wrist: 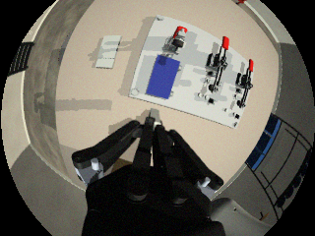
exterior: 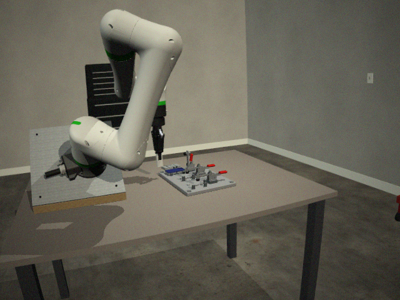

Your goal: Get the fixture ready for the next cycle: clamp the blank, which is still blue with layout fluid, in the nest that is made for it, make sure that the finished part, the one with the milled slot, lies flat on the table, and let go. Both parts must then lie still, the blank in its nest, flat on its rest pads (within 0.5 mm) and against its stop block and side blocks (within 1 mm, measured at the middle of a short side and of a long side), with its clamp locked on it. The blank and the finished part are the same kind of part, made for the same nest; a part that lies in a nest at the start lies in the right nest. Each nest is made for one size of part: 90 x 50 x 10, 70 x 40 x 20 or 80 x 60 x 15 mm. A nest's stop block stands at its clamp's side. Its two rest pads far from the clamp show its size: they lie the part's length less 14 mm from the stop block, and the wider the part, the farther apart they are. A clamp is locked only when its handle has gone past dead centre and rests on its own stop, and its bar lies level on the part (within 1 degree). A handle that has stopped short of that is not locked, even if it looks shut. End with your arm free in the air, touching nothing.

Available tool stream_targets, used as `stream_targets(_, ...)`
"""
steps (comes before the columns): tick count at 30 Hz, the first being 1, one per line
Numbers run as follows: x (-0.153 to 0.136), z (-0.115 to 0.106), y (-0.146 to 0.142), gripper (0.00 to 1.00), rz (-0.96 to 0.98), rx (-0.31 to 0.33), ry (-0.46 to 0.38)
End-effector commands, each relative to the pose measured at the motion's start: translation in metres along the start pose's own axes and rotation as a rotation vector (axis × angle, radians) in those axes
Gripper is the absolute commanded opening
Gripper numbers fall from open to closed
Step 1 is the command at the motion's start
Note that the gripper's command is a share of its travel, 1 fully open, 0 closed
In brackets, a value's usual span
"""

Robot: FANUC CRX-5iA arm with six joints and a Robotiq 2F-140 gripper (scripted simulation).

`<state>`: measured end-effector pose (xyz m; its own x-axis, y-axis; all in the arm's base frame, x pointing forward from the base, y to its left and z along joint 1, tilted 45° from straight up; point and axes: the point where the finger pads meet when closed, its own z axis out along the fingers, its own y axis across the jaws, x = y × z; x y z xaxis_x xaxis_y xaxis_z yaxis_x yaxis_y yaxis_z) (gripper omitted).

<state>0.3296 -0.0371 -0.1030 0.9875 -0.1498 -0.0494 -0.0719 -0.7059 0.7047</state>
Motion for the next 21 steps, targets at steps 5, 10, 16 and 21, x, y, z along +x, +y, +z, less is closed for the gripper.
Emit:
stream_targets(5, 0.000, 0.000, 0.000, 0.00, 0.000, 0.000, 0.000)
stream_targets(10, 0.000, 0.000, 0.000, 0.00, 0.000, 0.000, 0.000)
stream_targets(16, 0.000, -0.025, 0.000, 0.28, 0.000, 0.000, 0.000)
stream_targets(21, 0.000, -0.071, 0.000, 0.28, 0.000, 0.000, 0.000)
